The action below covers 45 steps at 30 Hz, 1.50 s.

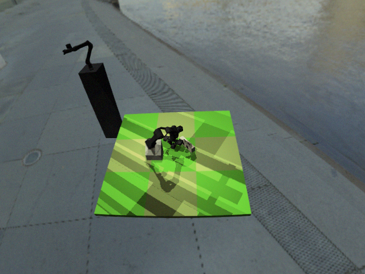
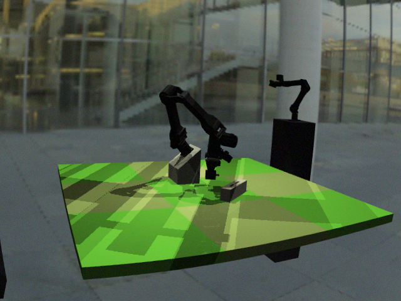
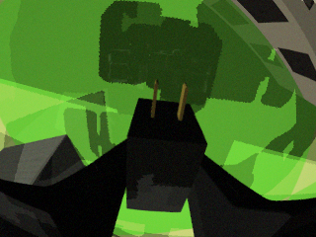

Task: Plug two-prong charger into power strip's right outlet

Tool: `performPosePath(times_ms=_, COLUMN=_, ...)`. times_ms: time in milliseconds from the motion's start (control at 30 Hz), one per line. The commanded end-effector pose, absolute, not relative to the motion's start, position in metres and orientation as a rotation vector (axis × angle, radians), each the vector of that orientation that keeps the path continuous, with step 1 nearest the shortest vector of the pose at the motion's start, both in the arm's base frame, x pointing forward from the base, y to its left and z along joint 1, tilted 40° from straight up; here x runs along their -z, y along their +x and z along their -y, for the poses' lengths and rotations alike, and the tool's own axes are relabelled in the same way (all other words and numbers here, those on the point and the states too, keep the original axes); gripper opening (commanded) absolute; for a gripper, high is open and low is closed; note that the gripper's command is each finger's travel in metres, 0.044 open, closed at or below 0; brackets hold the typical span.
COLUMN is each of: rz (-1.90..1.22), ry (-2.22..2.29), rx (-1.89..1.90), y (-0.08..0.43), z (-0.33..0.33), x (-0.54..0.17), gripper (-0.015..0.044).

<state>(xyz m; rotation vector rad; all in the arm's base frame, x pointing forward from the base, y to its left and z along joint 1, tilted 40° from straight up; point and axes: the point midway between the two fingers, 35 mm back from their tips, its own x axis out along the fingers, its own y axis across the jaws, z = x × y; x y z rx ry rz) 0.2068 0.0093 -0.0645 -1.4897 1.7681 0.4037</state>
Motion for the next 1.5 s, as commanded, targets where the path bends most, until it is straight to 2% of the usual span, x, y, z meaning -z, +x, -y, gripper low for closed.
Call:
performPosePath(times_ms=0, rz=-1.762, ry=-1.452, rx=-0.364, y=0.213, z=-0.007, x=0.064, gripper=0.0000)
performPosePath(times_ms=1467, rz=-1.731, ry=-1.126, rx=0.003, y=0.266, z=0.042, x=0.071, gripper=0.0000)
